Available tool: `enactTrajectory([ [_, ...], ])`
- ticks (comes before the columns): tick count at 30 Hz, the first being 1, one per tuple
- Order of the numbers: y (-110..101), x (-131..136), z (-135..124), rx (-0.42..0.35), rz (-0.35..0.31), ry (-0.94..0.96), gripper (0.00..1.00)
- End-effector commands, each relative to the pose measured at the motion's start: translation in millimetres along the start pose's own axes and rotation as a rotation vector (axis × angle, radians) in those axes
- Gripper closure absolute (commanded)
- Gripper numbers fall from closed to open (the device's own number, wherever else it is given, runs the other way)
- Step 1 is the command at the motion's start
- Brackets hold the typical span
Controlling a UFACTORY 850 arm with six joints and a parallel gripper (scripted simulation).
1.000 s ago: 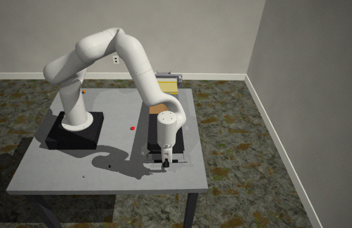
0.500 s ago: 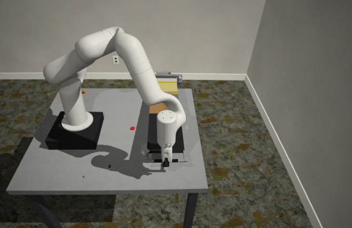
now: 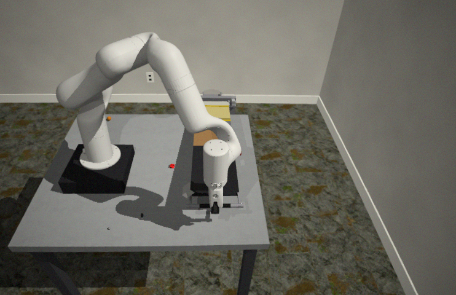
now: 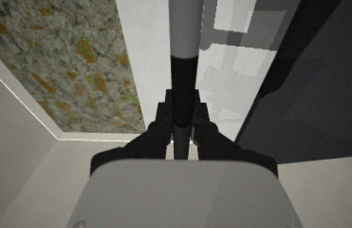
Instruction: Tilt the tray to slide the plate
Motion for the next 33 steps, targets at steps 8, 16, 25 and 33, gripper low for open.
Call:
enactTrajectory([
  [8,-52.8,6.1,-2.0,0.003,-0.004,0.000,1.00],
  [16,17.9,-2.9,-2.0,0.003,-0.004,0.000,1.00],
  [25,17.9,-2.9,-2.0,0.003,-0.004,0.000,1.00],
  [33,17.4,-2.8,-2.0,0.003,-0.004,0.000,1.00],
])
Point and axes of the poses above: the point where the finger pads meet when closed, its own y axis out along the fingers, its own x axis across the jaws, z = x × y, the point moved 5 cm from there along -y, back along the fingers, and after that the axes turned 1 degree about y, right-handed, at the moved point
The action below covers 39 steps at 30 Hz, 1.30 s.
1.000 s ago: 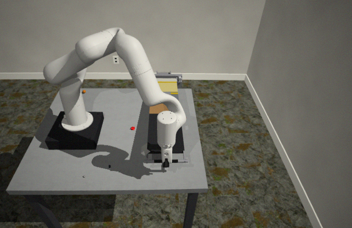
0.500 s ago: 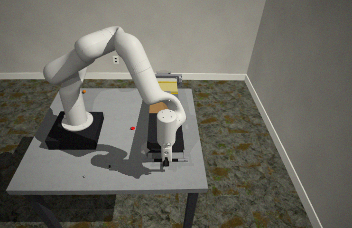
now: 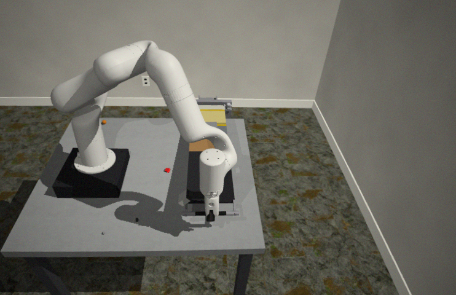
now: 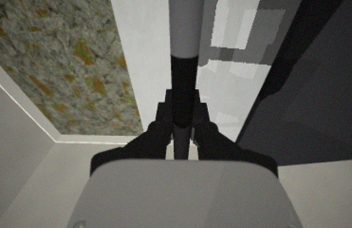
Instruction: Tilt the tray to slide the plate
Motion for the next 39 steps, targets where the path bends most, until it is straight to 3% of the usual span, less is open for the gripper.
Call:
enactTrajectory([
  [1,-1.5,-0.7,-1.0,-0.003,0.002,0.000,1.00],
  [4,-1.5,-0.6,-1.0,-0.003,0.002,0.000,1.00],
  [6,-25.2,1.9,-0.9,-0.003,0.002,0.000,1.00],
  [9,-76.8,9.6,-0.6,-0.003,0.002,0.000,1.00],
  [10,-81.8,10.6,-0.6,-0.003,0.002,0.000,1.00],
  [11,-76.8,9.6,-0.6,-0.003,0.002,0.000,1.00],
  [14,-25.2,1.9,-0.9,-0.003,0.002,0.000,1.00],
  [16,-6.2,-0.2,-1.0,-0.003,0.002,0.000,1.00],
  [22,-8.2,0.0,-1.0,-0.003,0.002,0.000,1.00],
  [25,-59.9,6.8,-0.7,-0.003,0.002,0.000,1.00],
  [27,-78.7,10.0,-0.6,-0.003,0.002,0.000,1.00],
  [29,-59.9,6.8,-0.7,-0.003,0.002,0.000,1.00],
  [32,-8.2,0.0,-1.0,-0.003,0.002,0.000,1.00],
  [39,-1.8,-0.6,-1.0,-0.003,0.002,0.000,1.00],
])
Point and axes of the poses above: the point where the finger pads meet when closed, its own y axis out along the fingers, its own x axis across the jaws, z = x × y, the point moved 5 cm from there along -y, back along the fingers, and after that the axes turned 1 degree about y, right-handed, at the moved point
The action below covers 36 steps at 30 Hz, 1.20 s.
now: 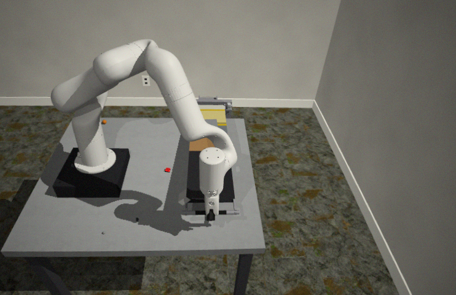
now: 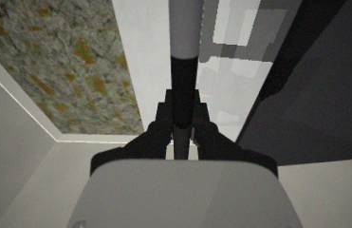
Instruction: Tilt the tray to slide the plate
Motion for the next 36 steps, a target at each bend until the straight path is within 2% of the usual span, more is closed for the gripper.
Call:
enactTrajectory([
  [1,1.4,-1.1,-1.5,0.000,-0.001,0.000,1.00],
  [16,-2.0,-0.8,-1.5,0.000,-0.001,0.000,1.00],
  [18,-26.4,1.9,-1.4,0.000,-0.001,0.000,1.00],
  [21,-77.9,9.8,-1.3,0.000,-0.001,0.000,1.00],
  [22,-83.0,10.7,-1.3,0.000,-0.001,0.000,1.00],
  [23,-77.9,9.8,-1.3,0.000,-0.001,0.000,1.00],
  [24,-64.2,7.4,-1.3,0.000,-0.001,0.000,1.00],
  [27,-12.5,0.3,-1.5,0.000,-0.001,0.000,1.00],
  [28,-7.4,-0.2,-1.5,0.000,-0.001,0.000,1.00],
  [36,-5.2,-0.5,-1.5,0.000,-0.001,0.000,1.00],
])
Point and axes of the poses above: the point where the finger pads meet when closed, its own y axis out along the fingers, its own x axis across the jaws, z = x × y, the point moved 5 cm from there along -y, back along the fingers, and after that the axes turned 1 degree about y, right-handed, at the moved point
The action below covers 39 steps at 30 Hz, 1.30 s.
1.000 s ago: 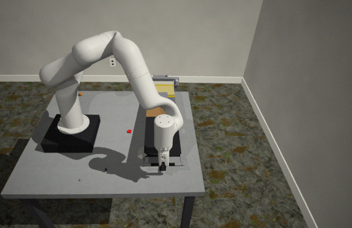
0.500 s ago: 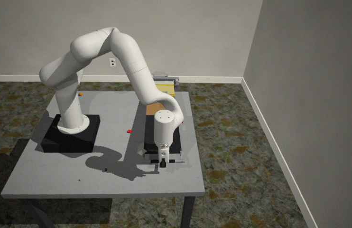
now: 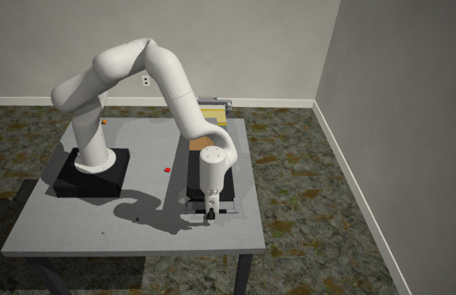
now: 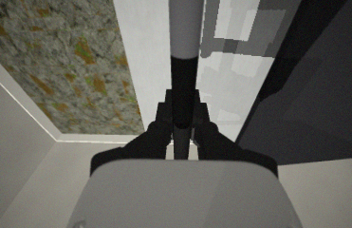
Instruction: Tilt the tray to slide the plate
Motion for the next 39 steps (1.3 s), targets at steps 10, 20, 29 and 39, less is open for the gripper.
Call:
enactTrajectory([
  [10,-2.9,-0.6,-1.1,-0.002,0.001,0.000,1.00],
  [20,-8.1,0.0,-1.1,-0.002,0.001,0.000,1.00],
  [29,-8.6,0.0,-1.1,-0.002,0.001,0.000,1.00],
  [39,-67.0,8.5,-0.9,-0.002,0.001,0.000,1.00],
])
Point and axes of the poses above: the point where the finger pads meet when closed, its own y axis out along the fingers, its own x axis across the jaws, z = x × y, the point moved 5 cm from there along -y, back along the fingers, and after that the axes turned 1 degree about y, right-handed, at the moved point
